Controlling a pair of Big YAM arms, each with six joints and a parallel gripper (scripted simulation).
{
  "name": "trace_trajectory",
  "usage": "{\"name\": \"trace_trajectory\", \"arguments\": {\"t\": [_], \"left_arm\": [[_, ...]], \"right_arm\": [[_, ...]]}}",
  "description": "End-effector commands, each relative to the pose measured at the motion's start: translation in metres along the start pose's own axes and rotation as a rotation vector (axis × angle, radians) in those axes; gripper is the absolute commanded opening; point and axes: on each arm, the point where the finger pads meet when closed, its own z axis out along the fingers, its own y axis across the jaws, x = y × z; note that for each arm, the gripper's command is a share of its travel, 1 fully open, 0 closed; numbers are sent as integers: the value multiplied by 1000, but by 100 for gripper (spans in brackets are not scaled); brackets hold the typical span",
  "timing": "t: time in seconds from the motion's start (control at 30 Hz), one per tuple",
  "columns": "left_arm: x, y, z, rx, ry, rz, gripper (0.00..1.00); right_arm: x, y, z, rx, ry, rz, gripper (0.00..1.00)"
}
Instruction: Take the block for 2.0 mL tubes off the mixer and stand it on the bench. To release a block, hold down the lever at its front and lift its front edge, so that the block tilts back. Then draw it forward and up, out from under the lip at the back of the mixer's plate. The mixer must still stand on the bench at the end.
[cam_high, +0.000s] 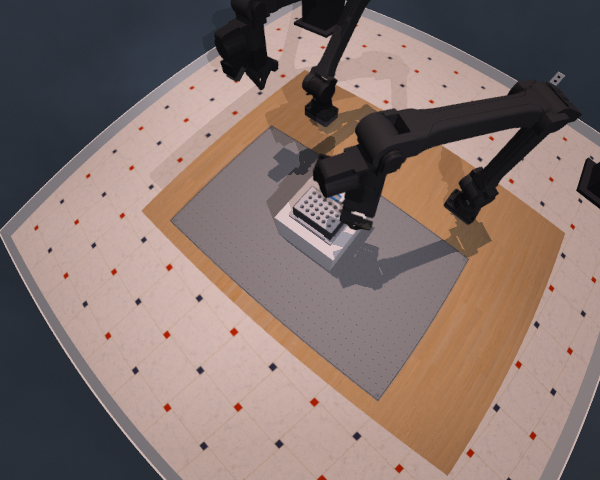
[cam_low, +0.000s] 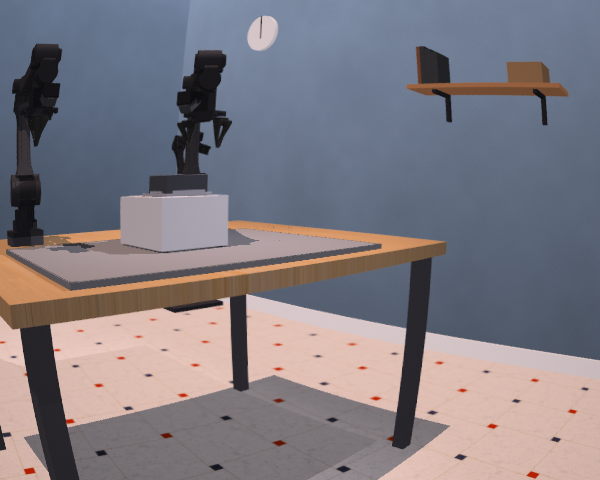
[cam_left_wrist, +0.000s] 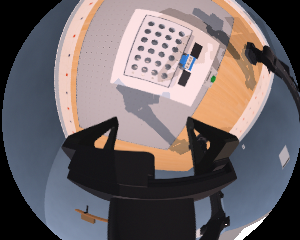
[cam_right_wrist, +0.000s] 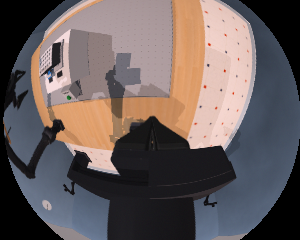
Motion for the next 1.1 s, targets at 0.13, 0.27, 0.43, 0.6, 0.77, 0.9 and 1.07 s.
{"name": "trace_trajectory", "arguments": {"t": [0.13, 0.27, 0.43, 0.6, 0.77, 0.9, 1.07], "left_arm": [[-51, -1, -19, -20, -19, 206, 100], [-66, 3, -6, 1, 5, 276, 100], [-67, -2, -3, -33, -30, 333, 100], [-76, -6, 22, -44, -40, 408, 100], [-70, 0, 26, -46, -45, 359, 100], [-66, 3, 26, -48, -47, 342, 100], [-60, 10, 31, -50, -51, 307, 100]], "right_arm": [[-12, -5, -15, 10, -44, -8, 0], [-13, -5, -16, 11, -48, -8, 0], [-13, -5, -17, 11, -51, -8, 0], [-14, -5, -20, 12, -56, -8, 0], [-14, -5, -20, 13, -57, -7, 0], [-12, -5, -17, 11, -49, -7, 0], [-8, -4, -9, 7, -29, -7, 0]]}}
